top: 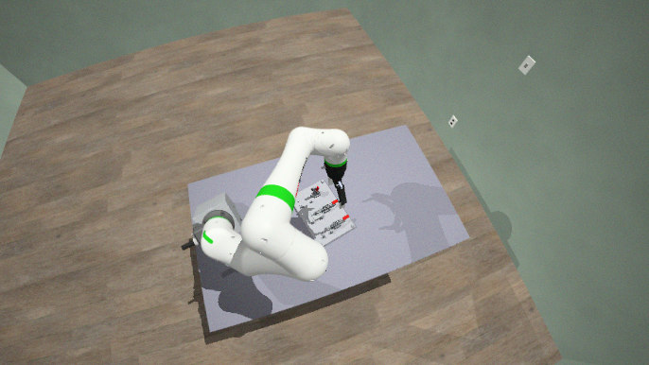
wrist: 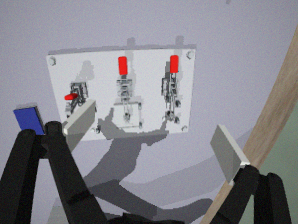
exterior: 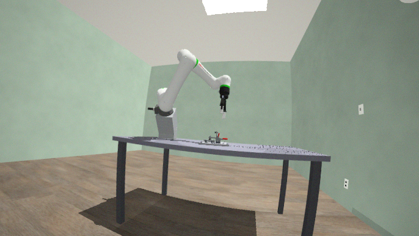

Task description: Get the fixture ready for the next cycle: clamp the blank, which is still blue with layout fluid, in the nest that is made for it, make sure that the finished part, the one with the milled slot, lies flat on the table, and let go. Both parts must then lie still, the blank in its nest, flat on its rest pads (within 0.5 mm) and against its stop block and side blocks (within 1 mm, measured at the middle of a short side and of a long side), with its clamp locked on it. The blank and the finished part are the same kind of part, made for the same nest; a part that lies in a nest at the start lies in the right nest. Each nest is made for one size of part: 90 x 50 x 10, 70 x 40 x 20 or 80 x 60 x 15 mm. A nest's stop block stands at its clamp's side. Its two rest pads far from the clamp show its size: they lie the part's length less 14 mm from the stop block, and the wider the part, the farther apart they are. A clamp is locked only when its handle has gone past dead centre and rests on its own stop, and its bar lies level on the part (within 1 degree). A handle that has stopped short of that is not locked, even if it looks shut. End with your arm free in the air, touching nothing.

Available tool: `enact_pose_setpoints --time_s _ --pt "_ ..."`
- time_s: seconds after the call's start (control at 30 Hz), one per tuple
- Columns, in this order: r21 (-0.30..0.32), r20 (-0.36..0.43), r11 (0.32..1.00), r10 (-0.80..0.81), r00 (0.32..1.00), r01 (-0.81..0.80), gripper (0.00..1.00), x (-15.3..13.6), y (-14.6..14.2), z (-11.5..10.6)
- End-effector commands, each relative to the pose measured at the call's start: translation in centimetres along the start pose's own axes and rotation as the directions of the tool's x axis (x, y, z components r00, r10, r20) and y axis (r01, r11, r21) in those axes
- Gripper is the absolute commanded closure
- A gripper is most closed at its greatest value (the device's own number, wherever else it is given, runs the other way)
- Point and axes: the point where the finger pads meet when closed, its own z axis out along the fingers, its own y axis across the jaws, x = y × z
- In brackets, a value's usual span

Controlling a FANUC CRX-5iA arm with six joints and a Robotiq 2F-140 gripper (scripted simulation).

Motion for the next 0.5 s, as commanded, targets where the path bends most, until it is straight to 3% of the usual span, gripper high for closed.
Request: enact_pose_setpoints --time_s 0.0,0.03,0.2,0.43,0.47 --pt "0.088 -0.016 0.992 -0.092 0.996 0.094 0.00 -4.5 -1.0 1.6" --pt "0.120 -0.019 0.985 -0.126 0.992 0.127 0.00 -6.4 -1.4 2.4" --pt "0.176 -0.028 0.967 -0.184 0.982 0.186 0.00 -10.2 -2.1 3.8" --pt "0.187 -0.030 0.962 -0.195 0.980 0.197 0.00 -10.9 -2.2 4.0" --pt "0.187 -0.030 0.962 -0.195 0.980 0.197 0.72 -10.9 -2.2 4.0"
